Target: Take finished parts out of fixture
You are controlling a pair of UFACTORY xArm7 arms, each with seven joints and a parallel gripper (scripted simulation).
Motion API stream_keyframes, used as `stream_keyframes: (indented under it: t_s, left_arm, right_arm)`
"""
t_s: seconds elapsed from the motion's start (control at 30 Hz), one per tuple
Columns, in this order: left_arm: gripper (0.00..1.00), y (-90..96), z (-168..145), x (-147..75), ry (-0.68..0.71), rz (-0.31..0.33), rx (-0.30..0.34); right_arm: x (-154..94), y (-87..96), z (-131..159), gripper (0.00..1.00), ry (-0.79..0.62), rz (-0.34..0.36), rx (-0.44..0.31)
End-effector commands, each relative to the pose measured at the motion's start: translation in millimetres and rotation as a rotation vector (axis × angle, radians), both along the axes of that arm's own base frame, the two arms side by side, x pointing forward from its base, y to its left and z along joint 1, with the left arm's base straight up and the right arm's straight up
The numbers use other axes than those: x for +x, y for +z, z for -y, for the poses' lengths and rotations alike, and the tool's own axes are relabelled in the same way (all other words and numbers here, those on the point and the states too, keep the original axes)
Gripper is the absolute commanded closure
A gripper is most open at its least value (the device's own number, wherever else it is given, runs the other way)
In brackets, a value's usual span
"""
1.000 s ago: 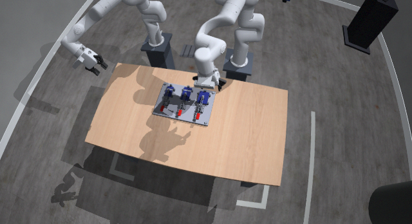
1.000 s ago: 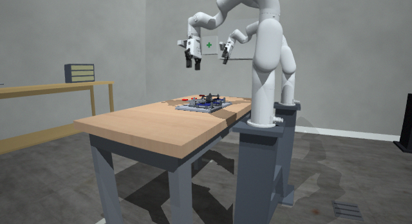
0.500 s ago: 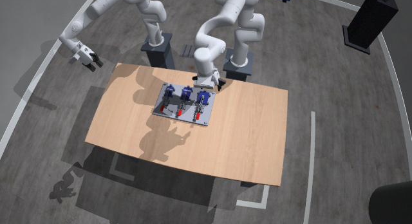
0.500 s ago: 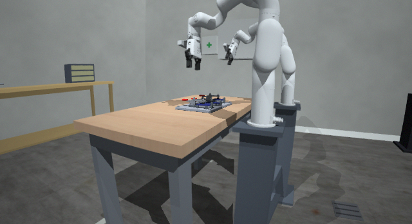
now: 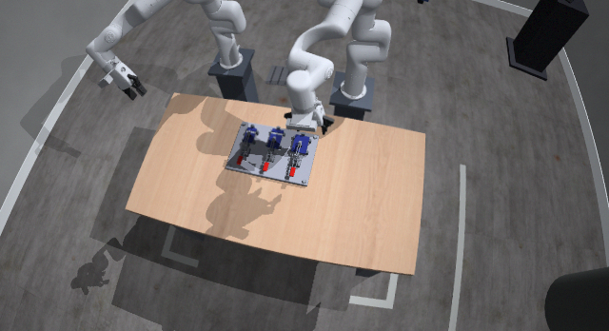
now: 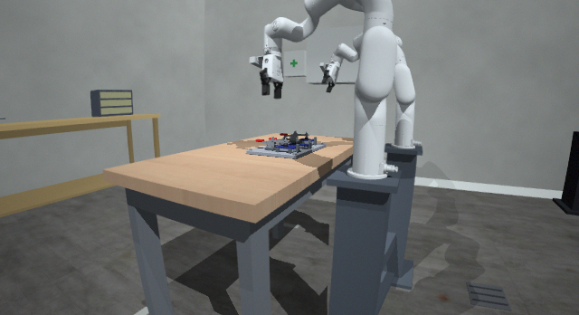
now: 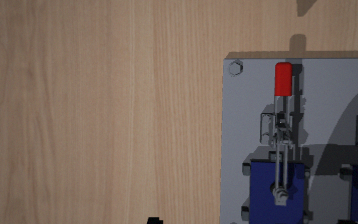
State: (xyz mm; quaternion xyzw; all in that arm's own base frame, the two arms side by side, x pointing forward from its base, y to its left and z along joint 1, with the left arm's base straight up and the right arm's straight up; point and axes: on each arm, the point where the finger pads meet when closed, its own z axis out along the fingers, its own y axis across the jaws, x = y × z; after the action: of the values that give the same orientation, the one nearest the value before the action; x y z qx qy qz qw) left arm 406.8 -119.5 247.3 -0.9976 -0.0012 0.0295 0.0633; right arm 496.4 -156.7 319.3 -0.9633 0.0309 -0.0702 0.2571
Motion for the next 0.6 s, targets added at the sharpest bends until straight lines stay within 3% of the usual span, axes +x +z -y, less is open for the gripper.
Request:
stream_keyframes:
  t_s: [0.0,0.57]
  left_arm:
    - [0.0,1.4,0,1,0.0,0.004,-0.001]
    - [0.0,1.4,0,1,0.0,0.004,-0.001]
  right_arm:
    - [-9,-0.7,18,0.0,-0.048,-0.01,-0.015]
    - [-41,-7.7,65,0.0,-0.188,-0.053,-0.051]
